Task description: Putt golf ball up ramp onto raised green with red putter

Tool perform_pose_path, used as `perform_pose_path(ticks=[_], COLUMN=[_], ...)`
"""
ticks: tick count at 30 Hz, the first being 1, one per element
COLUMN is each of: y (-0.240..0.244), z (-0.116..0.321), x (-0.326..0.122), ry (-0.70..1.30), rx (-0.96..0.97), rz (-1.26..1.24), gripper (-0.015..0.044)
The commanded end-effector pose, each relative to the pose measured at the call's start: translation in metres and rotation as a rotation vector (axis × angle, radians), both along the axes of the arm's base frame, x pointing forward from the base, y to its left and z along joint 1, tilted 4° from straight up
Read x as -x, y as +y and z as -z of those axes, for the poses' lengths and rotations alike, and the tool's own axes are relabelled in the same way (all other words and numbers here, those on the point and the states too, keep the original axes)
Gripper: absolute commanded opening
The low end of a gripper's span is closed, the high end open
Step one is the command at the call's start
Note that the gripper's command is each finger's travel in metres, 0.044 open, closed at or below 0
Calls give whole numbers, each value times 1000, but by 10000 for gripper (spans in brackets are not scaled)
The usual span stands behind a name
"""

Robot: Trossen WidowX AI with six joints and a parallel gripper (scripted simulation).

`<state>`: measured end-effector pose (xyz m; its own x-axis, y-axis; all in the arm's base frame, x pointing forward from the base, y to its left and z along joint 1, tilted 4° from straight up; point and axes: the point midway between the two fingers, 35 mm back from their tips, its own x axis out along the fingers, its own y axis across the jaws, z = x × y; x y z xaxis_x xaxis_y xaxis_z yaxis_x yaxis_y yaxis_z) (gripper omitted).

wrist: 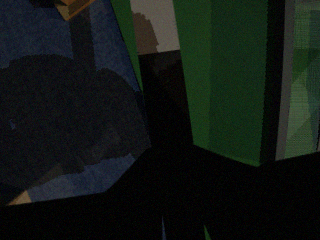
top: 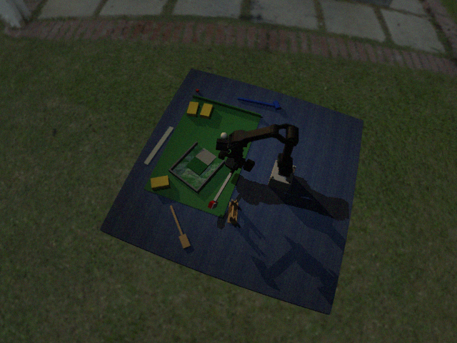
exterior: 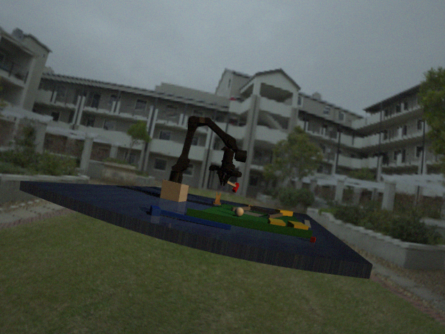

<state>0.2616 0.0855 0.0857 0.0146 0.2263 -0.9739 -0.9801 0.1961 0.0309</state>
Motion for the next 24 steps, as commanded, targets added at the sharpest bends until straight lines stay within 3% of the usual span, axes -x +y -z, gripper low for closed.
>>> perform_pose_path(ticks=[1, 24], y=[-19, -142], z=[-6, -28], x=[-6, 2], ry=[24, 233], rx=[15, 124], rz=[129, 933], gripper=[0, 0])
